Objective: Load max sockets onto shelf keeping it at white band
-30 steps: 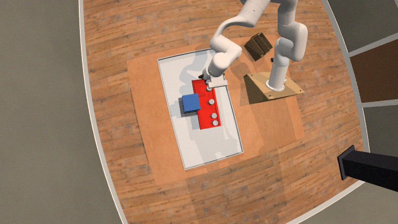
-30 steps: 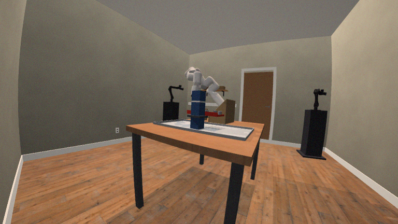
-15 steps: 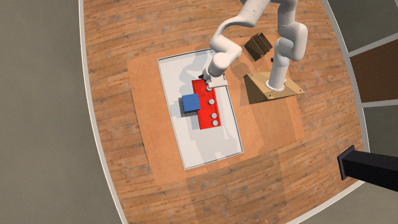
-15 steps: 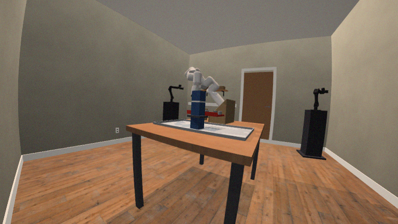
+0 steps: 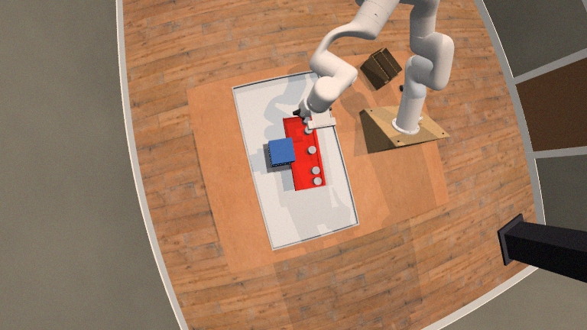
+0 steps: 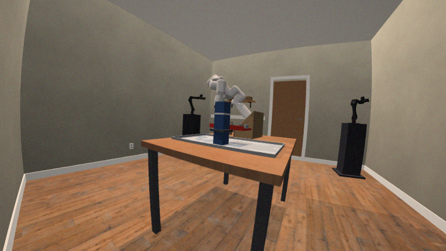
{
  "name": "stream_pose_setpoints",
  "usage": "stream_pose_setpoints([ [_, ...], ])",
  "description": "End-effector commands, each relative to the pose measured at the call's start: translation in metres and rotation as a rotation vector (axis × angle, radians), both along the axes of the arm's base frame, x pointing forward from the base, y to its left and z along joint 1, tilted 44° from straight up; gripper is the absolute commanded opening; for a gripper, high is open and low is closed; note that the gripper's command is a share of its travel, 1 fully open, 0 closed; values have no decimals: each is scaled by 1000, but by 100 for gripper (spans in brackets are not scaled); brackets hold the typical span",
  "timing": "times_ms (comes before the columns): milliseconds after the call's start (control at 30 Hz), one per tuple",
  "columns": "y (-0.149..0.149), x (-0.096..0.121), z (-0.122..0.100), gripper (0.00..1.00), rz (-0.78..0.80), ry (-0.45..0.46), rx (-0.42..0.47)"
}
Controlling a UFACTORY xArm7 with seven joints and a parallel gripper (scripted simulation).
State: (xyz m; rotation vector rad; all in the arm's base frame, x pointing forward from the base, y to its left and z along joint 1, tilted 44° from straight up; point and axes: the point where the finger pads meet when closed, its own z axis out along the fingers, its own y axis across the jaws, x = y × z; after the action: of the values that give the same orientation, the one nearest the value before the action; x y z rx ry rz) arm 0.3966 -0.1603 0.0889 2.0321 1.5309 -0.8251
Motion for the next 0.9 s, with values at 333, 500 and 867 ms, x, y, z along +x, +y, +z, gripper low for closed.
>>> stream_pose_setpoints([
  [333,22,7,23,52,3,-3,1],
  [500,28,9,29,52,3,-3,1],
  [867,47,14,49,52,3,-3,1],
])
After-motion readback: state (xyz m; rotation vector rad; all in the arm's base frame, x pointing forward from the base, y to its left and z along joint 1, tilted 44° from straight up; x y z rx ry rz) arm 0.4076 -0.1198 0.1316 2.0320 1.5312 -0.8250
